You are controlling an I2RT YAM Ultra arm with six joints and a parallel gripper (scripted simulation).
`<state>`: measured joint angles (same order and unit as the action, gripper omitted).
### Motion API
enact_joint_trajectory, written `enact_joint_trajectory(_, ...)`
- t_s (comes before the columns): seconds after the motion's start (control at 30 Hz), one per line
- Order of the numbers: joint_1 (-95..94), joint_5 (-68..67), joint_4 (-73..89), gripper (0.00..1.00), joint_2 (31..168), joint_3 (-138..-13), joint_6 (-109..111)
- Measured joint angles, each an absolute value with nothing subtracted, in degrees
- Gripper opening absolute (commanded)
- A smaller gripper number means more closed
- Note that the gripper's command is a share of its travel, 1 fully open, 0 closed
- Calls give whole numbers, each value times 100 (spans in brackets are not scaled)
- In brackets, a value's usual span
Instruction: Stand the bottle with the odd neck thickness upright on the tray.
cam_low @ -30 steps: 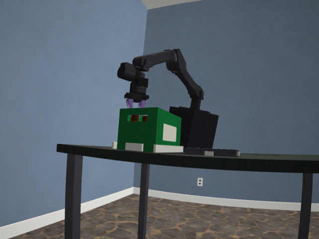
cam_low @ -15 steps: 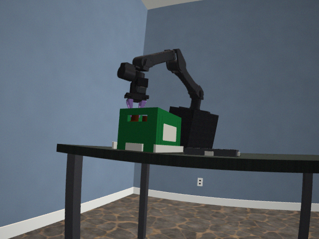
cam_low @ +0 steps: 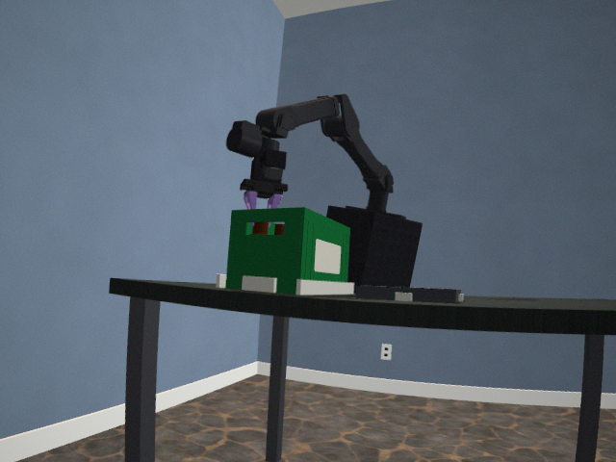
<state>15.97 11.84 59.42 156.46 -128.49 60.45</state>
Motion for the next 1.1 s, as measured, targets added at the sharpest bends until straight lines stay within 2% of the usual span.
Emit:
enact_joint_trajectory(0.13, 1597, 1184, 5942, 0, 15646, -12849, 6045)
enact_joint_trajectory(0.17, 1597, 1184, 5942, 61, 15646, -12849, 6045)
enact_joint_trajectory(1.1, 1594, 1186, 5981, 61, 15644, -12846, 6045)
